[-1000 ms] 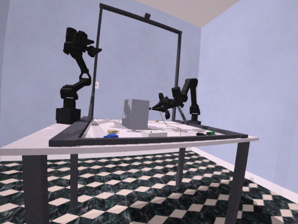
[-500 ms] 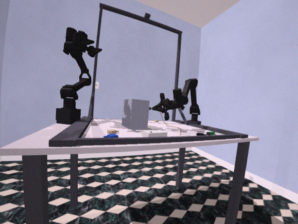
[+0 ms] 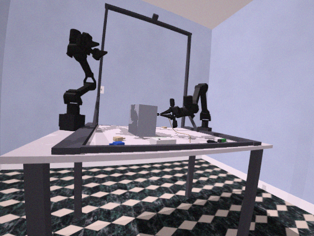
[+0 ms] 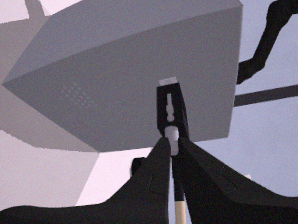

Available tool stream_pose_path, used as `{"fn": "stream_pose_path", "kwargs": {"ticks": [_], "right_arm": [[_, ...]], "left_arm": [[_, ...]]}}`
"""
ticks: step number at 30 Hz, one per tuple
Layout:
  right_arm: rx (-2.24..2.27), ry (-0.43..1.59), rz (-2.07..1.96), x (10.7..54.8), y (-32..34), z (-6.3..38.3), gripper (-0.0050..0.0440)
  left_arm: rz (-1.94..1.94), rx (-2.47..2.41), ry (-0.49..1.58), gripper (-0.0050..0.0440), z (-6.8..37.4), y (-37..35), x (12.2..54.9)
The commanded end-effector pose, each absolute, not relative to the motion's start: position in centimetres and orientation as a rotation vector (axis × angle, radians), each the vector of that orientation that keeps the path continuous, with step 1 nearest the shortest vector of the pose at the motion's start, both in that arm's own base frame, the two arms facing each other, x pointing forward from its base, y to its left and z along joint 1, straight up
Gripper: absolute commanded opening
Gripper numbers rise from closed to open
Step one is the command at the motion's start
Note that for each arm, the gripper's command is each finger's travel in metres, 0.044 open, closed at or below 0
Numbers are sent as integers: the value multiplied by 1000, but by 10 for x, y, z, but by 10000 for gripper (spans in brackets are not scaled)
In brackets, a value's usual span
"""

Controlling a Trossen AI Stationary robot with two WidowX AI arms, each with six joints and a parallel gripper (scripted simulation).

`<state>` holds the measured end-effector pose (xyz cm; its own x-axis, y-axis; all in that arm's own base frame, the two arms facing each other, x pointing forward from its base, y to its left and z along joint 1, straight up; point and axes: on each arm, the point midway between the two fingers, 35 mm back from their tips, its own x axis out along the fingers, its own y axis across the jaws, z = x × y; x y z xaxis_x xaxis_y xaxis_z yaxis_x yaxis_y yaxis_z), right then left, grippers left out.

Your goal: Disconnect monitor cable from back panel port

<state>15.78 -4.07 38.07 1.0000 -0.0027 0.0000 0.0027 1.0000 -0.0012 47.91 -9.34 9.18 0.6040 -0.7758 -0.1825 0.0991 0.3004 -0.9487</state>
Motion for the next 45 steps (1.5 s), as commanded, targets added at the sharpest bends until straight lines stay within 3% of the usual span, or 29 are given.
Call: {"fn": "stream_pose_path", "kwargs": {"ticks": [1, 32, 40, 42, 45], "right_arm": [[-5, -1, 0, 158, -39, 383, 440], [-5, -1, 0, 158, -39, 383, 440], [-5, -1, 0, 158, -39, 383, 440], [-5, -1, 0, 158, -39, 383, 440], [-5, -1, 0, 158, -39, 383, 440]], "left_arm": [[-669, -1138, 701, 0, 102, -93, 482], [-736, -1416, 705, 0, 96, -92, 482], [-736, -1416, 705, 192, 96, -92, 482], [-736, -1416, 705, 192, 96, -92, 482], [-736, -1416, 705, 264, 96, -92, 482]]}}
